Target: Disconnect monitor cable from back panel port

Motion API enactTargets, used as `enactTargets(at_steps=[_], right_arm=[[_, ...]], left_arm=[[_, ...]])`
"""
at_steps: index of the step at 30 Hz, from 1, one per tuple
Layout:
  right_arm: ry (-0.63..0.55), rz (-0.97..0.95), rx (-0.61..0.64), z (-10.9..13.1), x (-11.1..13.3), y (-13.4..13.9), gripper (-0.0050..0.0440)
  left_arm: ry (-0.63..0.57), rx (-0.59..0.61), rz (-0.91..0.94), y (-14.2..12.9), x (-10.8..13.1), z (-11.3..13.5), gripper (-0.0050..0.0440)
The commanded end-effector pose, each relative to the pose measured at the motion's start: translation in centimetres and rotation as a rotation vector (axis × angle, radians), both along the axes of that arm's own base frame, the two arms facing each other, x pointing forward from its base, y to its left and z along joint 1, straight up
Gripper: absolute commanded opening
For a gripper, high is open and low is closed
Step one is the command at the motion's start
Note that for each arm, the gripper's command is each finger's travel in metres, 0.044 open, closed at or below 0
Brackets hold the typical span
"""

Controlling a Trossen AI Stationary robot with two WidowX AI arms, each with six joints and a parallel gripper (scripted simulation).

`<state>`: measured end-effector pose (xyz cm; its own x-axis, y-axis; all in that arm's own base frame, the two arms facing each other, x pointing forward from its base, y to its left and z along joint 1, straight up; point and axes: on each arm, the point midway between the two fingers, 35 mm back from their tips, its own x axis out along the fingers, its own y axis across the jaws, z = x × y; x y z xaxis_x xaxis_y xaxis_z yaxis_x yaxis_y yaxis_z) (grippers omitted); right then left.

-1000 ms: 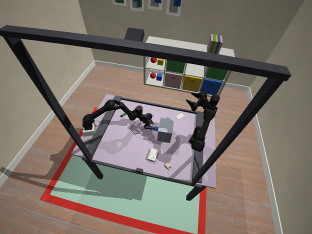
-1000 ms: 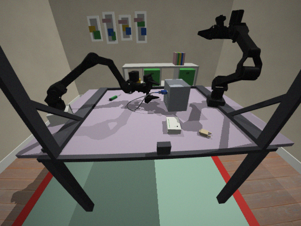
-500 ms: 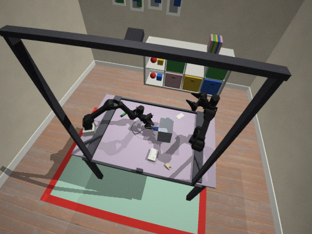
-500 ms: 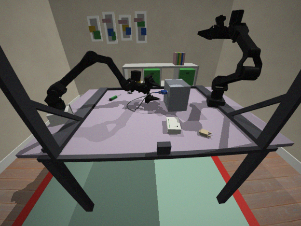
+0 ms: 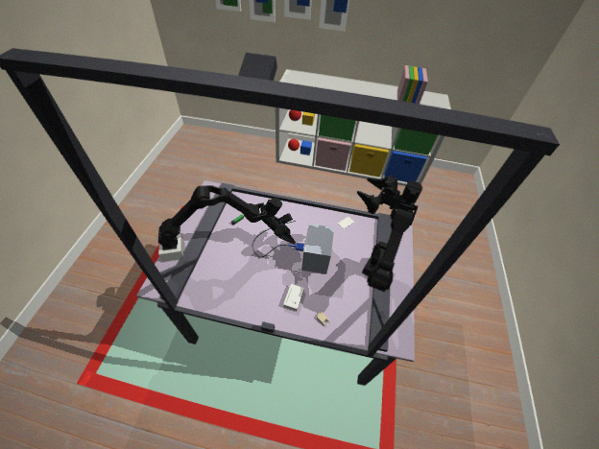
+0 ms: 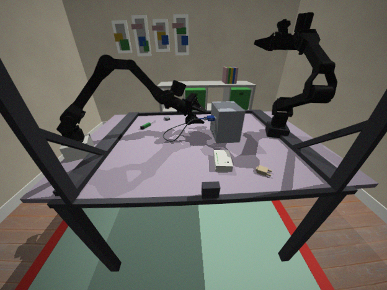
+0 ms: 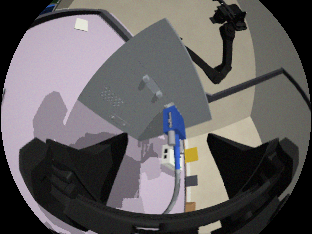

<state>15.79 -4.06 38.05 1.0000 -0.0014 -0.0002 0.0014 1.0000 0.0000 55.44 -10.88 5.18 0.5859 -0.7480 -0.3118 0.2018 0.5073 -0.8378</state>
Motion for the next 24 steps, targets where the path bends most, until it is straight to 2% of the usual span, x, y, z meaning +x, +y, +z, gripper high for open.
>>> enactTargets(at_steps=[1, 3, 18, 20, 21, 24], right_arm=[[-0.001, 0.001, -0.006, 0.29, -0.03, 0.11, 0.0440], [-0.001, 0.001, -0.006, 0.29, -0.03, 0.11, 0.0440], [-0.001, 0.001, -0.006, 0.29, -0.03, 0.11, 0.0440], [-0.001, 0.001, -0.006, 0.29, -0.03, 0.11, 0.0440], [-0.001, 0.001, -0.006, 0.29, -0.03, 0.11, 0.0440], [-0.001, 0.001, -0.006, 0.29, -0.03, 0.11, 0.0440]], left_arm=[[-0.042, 0.032, -0.005, -0.05, 0.11, 1.77, 0.0392], [-0.042, 0.032, -0.005, -0.05, 0.11, 1.77, 0.0392], [-0.042, 0.032, -0.005, -0.05, 0.11, 1.77, 0.0032], [-0.042, 0.032, -0.005, -0.05, 0.11, 1.77, 0.0032], [-0.042, 0.032, -0.005, -0.05, 0.11, 1.77, 0.0008], [-0.042, 0.032, -0.005, -0.05, 0.11, 1.77, 0.0000]])
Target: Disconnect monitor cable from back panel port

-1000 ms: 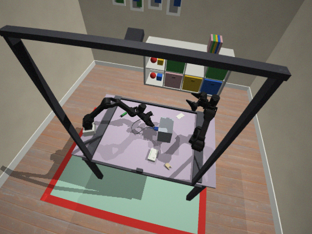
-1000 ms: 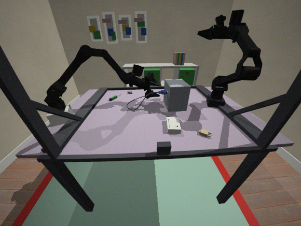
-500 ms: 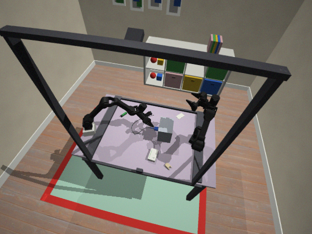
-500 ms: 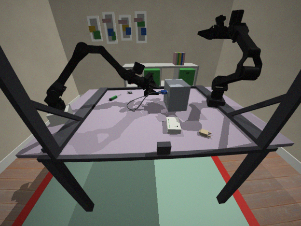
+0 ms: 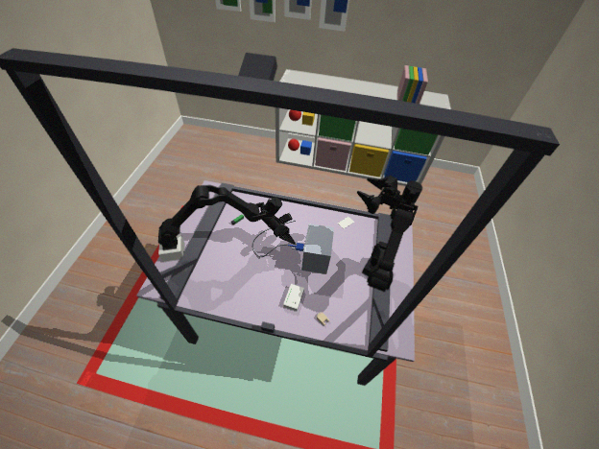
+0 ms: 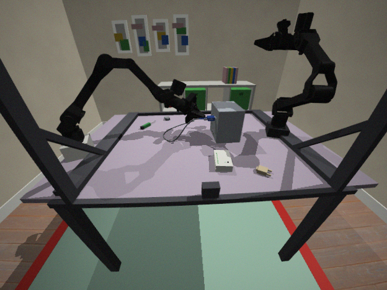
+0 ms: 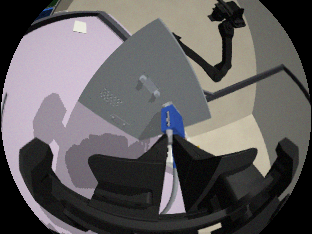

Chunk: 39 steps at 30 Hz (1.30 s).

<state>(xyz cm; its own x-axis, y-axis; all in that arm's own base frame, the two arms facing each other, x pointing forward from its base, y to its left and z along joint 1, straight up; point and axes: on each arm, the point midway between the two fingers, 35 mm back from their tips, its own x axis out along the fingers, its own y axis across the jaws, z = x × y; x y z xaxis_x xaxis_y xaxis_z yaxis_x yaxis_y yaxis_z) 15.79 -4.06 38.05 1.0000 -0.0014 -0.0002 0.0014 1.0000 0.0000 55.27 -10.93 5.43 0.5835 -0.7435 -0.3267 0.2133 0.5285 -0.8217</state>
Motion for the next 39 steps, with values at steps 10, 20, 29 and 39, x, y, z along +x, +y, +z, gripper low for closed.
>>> enactTargets(at_steps=[10, 20, 29, 39], right_arm=[[-0.001, 0.001, -0.006, 0.29, -0.03, 0.11, 0.0440], [-0.001, 0.001, -0.006, 0.29, -0.03, 0.11, 0.0440], [-0.001, 0.001, -0.006, 0.29, -0.03, 0.11, 0.0440], [-0.001, 0.001, -0.006, 0.29, -0.03, 0.11, 0.0440]], left_arm=[[-0.007, -0.059, 0.000, 0.08, 0.30, 1.39, 0.0000], [0.033, -0.156, -0.003, 0.19, 0.31, 1.19, 0.0000], [0.060, -0.220, -0.004, 0.24, 0.32, 1.05, 0.0000], [0.091, -0.301, -0.003, 0.28, 0.38, 0.88, 0.0000]])
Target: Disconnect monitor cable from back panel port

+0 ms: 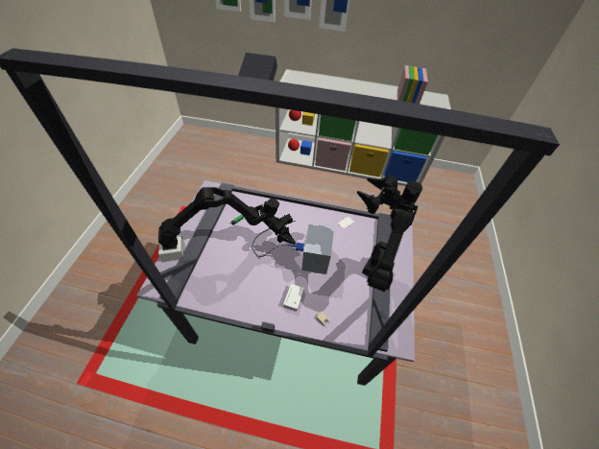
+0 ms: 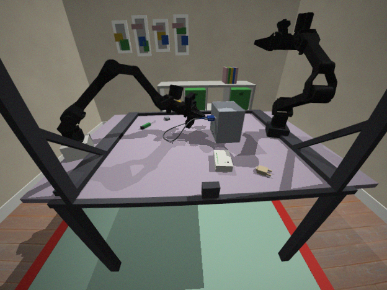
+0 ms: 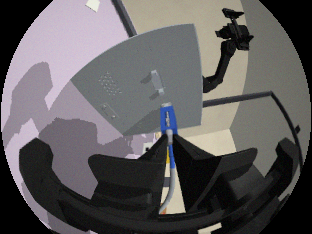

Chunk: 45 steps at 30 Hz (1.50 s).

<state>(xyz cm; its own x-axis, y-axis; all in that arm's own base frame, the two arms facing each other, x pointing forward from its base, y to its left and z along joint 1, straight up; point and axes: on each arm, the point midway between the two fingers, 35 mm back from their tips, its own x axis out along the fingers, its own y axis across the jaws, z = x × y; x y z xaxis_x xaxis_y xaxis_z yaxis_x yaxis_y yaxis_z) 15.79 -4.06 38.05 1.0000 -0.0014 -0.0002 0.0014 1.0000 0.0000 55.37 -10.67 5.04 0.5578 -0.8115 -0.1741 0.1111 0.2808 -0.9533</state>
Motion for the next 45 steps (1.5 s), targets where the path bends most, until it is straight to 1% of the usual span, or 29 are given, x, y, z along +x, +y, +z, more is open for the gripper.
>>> enactTargets(at_steps=[1, 3, 8, 12, 15, 19, 25, 28, 45], right_arm=[[-0.001, 0.001, -0.006, 0.29, -0.03, 0.11, 0.0440], [-0.001, 0.001, -0.006, 0.29, -0.03, 0.11, 0.0440], [-0.001, 0.001, -0.006, 0.29, -0.03, 0.11, 0.0440], [-0.001, 0.001, -0.006, 0.29, -0.03, 0.11, 0.0440], [-0.001, 0.001, -0.006, 0.29, -0.03, 0.11, 0.0440], [-0.001, 0.001, -0.006, 0.29, -0.03, 0.11, 0.0440], [-0.001, 0.001, -0.006, 0.29, -0.03, 0.11, 0.0440], [-0.001, 0.001, -0.006, 0.29, -0.03, 0.11, 0.0440], [-0.001, 0.001, -0.006, 0.29, -0.03, 0.11, 0.0440]], left_arm=[[-0.015, -0.041, -0.002, 0.03, 0.29, 1.23, 0.0000], [-0.004, -0.070, -0.003, 0.05, 0.29, 1.16, 0.0000], [-0.001, -0.077, -0.003, 0.05, 0.29, 1.14, 0.0000], [0.022, -0.135, -0.004, 0.07, 0.29, 1.01, 0.0000], [0.025, -0.142, -0.004, 0.08, 0.29, 0.99, 0.0000], [0.049, -0.199, -0.005, 0.09, 0.29, 0.85, 0.0000], [0.056, -0.217, -0.005, 0.09, 0.30, 0.81, 0.0000], [0.075, -0.264, -0.006, 0.10, 0.29, 0.70, 0.0000], [0.077, -0.267, -0.006, 0.25, -0.09, 0.67, 0.0000]])
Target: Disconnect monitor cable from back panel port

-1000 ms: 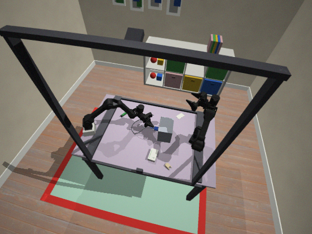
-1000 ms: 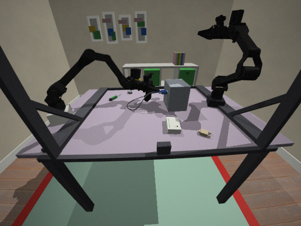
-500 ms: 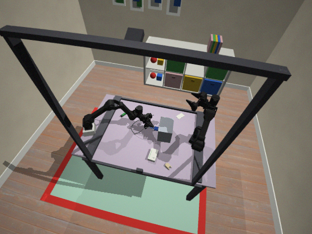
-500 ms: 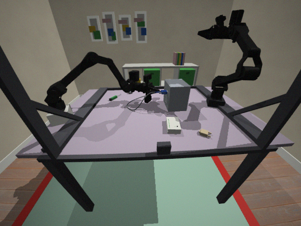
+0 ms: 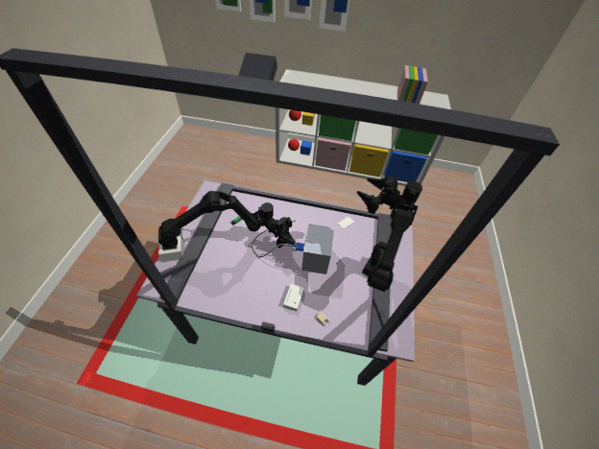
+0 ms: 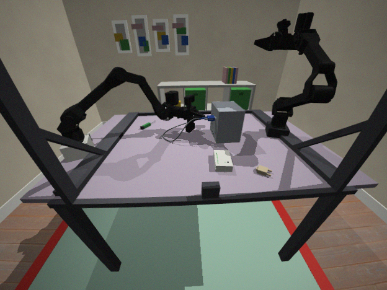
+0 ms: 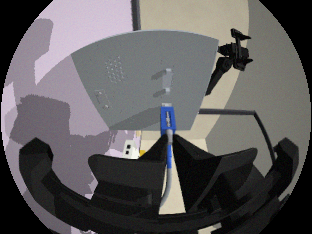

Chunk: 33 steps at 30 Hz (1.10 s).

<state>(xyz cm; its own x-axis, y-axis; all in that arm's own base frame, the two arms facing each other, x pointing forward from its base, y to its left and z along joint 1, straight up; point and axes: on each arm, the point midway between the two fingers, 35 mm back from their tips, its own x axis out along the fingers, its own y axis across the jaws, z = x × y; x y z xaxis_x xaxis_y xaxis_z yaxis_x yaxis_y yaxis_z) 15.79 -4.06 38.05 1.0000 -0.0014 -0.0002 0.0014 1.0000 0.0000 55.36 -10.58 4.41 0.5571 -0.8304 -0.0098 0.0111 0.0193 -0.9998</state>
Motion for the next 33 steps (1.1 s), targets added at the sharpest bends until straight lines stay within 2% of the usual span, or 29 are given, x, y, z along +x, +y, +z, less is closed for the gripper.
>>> enactTargets(at_steps=[1, 17, 29, 31, 33], right_arm=[[-0.001, 0.001, -0.006, 0.29, -0.03, 0.11, 0.0440], [-0.001, 0.001, -0.006, 0.29, -0.03, 0.11, 0.0440], [-0.001, 0.001, -0.006, 0.29, -0.03, 0.11, 0.0440], [-0.001, 0.001, -0.006, 0.29, -0.03, 0.11, 0.0440], [-0.001, 0.001, -0.006, 0.29, -0.03, 0.11, 0.0440]], left_arm=[[-0.025, -0.001, -0.013, 0.15, -0.06, 1.30, 0.0000], [-0.026, -0.001, -0.013, 0.01, 0.29, 1.32, 0.0000], [-0.026, -0.001, -0.013, 0.01, 0.29, 1.32, 0.0288], [-0.026, -0.001, -0.013, 0.01, 0.29, 1.32, 0.0288], [-0.026, -0.001, -0.013, 0.01, 0.29, 1.32, 0.0336]])
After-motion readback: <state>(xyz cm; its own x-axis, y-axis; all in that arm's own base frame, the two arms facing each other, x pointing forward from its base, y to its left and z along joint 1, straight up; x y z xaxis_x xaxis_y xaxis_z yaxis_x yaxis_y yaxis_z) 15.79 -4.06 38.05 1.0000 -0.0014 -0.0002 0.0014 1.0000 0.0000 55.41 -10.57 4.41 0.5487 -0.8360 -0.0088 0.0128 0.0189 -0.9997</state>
